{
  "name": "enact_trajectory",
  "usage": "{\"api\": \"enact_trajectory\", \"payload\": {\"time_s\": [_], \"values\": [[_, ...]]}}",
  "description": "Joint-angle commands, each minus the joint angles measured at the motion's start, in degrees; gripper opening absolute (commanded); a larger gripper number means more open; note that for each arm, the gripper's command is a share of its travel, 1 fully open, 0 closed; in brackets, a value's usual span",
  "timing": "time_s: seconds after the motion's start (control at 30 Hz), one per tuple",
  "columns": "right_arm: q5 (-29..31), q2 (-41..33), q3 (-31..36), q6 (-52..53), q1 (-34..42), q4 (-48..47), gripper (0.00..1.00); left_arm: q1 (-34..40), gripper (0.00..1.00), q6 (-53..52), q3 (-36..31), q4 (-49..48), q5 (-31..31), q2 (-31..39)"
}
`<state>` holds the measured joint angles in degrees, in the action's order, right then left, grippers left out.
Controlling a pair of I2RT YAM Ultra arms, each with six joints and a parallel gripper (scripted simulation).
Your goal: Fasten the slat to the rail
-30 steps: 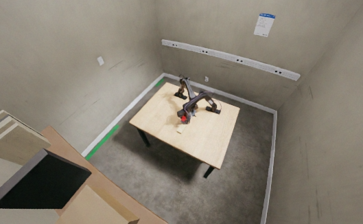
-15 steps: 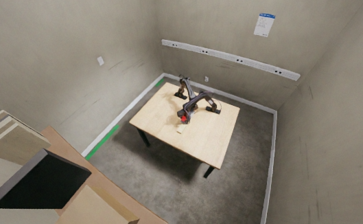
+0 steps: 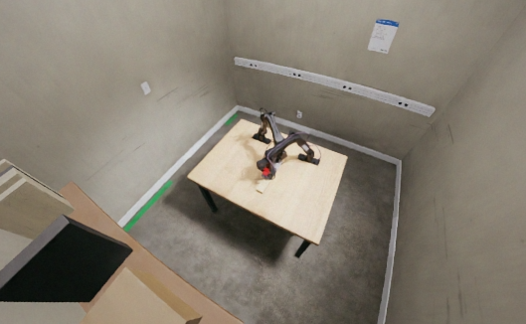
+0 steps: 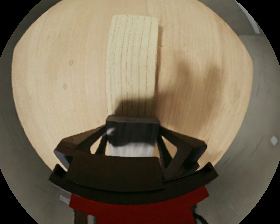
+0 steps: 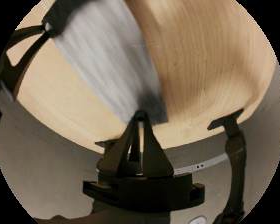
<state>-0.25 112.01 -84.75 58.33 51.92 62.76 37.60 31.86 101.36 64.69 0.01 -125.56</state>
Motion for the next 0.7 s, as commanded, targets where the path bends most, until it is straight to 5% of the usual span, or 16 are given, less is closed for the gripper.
{"api": "enact_trajectory", "payload": {"time_s": [0.0, 0.67], "values": [[0.0, -0.7, 0.2, 11.0, -0.4, -0.1, 0.12, 0.0, 0.72, 0.0, 0.3, -0.1, 0.0, 0.5], [0.0, -0.8, 0.4, 50.4, -0.4, -0.2, 0.12, 0.0, 0.72, 0.0, 0.3, -0.1, 0.0, 0.5]]}}
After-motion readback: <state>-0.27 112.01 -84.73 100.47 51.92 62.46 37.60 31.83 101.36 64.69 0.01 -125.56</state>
